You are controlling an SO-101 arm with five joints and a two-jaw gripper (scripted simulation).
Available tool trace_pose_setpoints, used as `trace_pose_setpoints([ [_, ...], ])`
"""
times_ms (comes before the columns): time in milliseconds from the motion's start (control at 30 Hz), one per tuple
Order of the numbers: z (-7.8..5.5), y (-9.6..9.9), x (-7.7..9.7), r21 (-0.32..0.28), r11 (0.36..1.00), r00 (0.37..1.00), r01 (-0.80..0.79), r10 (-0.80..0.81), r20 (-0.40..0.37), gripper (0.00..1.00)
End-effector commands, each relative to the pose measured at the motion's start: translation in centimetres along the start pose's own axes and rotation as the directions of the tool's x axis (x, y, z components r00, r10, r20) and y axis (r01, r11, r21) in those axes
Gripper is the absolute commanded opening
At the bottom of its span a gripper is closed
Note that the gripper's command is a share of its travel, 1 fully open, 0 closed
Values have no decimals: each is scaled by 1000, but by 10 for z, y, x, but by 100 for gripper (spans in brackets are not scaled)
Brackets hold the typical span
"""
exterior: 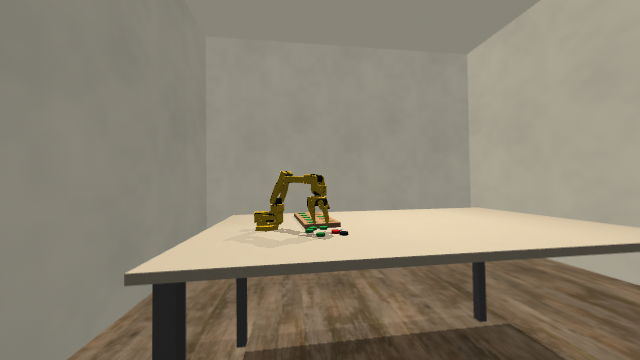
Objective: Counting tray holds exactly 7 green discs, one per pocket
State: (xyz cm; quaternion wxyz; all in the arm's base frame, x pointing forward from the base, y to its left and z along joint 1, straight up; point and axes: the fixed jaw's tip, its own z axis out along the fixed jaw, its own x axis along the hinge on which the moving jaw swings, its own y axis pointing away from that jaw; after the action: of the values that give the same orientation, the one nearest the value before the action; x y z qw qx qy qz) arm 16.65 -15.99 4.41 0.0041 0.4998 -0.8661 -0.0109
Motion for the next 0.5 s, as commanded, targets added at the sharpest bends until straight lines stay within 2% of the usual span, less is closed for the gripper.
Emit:
trace_pose_setpoints([
  [0, -21, -8, 5, 99, 995, 1000, 4, -1, -23, 27],
  [467, -23, -9, 5, 108, 994, 1000, 2, 1, -25, 27],
])
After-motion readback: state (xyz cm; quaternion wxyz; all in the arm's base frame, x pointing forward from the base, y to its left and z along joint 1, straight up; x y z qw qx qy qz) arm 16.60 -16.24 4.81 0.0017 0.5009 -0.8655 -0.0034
